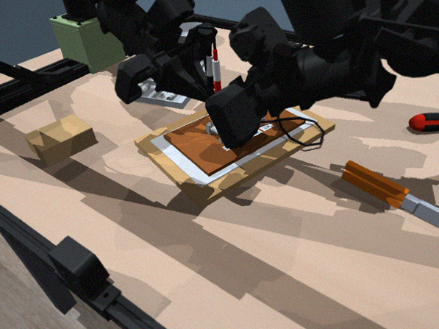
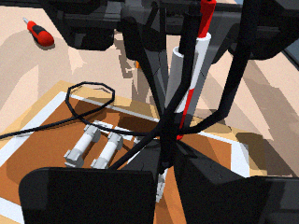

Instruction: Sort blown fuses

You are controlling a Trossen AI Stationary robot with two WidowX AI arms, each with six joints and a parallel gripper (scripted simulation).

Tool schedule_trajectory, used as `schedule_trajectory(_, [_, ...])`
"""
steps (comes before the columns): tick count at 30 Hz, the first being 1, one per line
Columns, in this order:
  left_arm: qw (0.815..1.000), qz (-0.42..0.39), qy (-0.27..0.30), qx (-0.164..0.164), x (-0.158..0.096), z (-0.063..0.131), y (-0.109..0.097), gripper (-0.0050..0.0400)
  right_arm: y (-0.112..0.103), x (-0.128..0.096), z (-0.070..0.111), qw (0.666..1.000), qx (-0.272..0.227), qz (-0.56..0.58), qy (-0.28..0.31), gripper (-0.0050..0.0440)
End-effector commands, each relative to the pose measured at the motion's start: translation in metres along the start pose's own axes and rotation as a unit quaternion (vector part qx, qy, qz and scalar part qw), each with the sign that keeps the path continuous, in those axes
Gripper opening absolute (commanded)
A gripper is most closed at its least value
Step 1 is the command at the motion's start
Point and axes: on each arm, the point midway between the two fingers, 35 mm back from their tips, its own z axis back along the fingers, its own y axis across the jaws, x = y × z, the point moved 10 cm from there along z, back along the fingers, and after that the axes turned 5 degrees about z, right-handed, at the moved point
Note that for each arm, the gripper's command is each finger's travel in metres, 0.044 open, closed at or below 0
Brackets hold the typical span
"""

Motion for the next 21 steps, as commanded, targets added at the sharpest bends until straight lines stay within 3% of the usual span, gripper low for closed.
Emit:
schedule_trajectory(1, [1.000,0.000,0.001,0.001,-0.0016,-0.0008,0.0016,-0.0050,-0.0002,0.0061,0.0011,1.000,0.000,-0.002,-0.010,-0.0050])
schedule_trajectory(21, [1.000,0.003,-0.007,-0.002,0.0037,0.0002,-0.0005,-0.0050,-0.0002,0.0061,0.0011,1.000,0.000,-0.002,-0.010,-0.0050])
